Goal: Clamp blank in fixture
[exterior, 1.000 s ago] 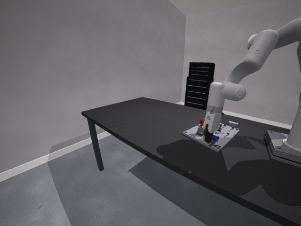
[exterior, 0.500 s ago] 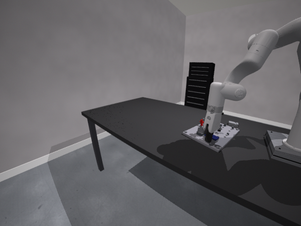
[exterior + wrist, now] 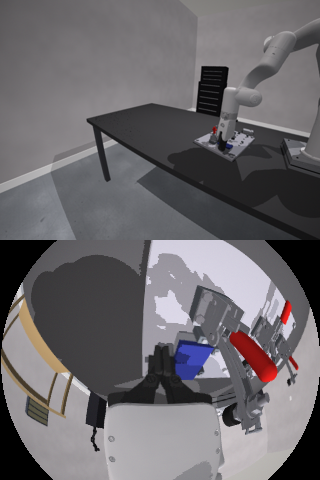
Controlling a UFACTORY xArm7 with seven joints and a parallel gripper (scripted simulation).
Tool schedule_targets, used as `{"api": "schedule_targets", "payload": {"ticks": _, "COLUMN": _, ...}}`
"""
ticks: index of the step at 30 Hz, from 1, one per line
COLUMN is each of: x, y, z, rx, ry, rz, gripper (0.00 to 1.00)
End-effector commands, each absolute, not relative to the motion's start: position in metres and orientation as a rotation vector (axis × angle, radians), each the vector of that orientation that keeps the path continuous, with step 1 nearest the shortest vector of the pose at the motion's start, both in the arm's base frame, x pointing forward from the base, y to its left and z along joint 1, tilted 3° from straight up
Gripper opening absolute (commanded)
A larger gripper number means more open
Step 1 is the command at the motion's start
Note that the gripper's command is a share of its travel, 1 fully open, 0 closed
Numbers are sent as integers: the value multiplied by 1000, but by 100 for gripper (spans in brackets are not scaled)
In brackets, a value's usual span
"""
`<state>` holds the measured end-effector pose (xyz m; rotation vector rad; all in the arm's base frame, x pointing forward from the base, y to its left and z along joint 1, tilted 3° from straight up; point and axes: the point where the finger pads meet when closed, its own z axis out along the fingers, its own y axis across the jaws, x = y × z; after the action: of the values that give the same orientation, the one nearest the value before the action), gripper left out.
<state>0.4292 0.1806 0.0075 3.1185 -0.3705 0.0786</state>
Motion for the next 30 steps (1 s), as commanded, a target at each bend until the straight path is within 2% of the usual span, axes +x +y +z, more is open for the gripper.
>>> {"api": "schedule_targets", "payload": {"ticks": 1, "x": 431, "y": 181, "z": 9, "rx": 3120, "ry": -371, "rz": 84, "gripper": 0}}
{"api": "schedule_targets", "payload": {"ticks": 30, "x": 429, "y": 173, "z": 9, "rx": 3120, "ry": -371, "rz": 84, "gripper": 0}}
